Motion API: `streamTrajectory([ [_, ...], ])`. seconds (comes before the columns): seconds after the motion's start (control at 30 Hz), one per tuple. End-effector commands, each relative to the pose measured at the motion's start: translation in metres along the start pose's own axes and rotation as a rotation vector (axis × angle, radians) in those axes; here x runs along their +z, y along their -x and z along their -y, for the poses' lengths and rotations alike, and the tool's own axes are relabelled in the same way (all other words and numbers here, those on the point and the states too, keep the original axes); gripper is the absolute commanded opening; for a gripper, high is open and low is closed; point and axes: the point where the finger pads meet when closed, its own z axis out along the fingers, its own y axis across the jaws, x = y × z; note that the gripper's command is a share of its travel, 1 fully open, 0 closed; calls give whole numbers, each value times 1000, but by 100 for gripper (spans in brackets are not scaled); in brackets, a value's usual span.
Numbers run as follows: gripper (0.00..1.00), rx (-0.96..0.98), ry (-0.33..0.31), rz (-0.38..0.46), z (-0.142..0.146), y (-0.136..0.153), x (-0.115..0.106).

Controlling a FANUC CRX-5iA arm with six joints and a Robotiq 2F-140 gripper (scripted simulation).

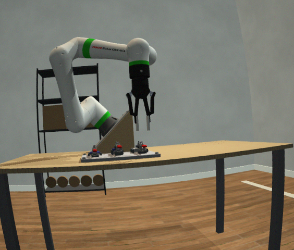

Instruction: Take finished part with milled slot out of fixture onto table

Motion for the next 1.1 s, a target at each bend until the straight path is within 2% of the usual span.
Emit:
streamTrajectory([
  [0.0, 28, 0, 0, 0, 0, 0, 6],
  [0.37, 28, 0, 0, 0, 0, 0, 37],
  [0.63, 28, 0, 0, 0, 0, 0, 50],
  [1.07, 28, 0, 0, 0, 0, 0, 55],
])
